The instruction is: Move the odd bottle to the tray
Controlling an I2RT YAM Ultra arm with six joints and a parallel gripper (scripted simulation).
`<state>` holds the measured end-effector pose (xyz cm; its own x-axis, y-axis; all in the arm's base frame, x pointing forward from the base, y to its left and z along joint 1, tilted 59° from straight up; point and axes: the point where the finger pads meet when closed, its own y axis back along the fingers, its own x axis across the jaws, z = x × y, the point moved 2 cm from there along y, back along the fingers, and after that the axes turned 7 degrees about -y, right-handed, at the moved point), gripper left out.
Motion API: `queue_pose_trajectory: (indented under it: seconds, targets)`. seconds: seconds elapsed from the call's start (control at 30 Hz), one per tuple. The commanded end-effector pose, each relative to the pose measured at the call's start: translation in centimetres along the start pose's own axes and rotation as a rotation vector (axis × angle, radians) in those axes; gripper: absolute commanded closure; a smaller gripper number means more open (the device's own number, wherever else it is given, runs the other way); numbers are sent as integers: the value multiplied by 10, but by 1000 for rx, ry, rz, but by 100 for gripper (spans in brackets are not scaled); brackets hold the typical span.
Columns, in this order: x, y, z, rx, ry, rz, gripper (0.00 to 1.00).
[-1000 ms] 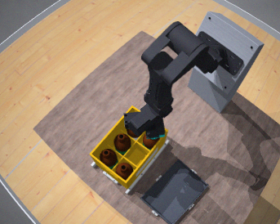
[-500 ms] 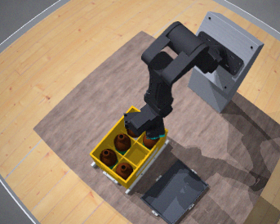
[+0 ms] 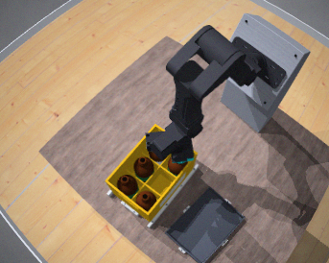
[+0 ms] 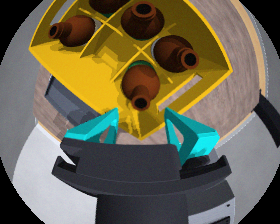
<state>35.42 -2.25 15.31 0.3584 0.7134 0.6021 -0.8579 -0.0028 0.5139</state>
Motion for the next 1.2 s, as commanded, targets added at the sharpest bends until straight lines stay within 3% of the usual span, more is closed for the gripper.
queue_pose_trajectory:
  seconds: [0.0,0.37,1.17]
  targets:
    - [11,5,12,-31,-1,23,39]
    - [11,4,11,-30,-1,22,39]
    - [10,-16,8,-21,-1,18,39]
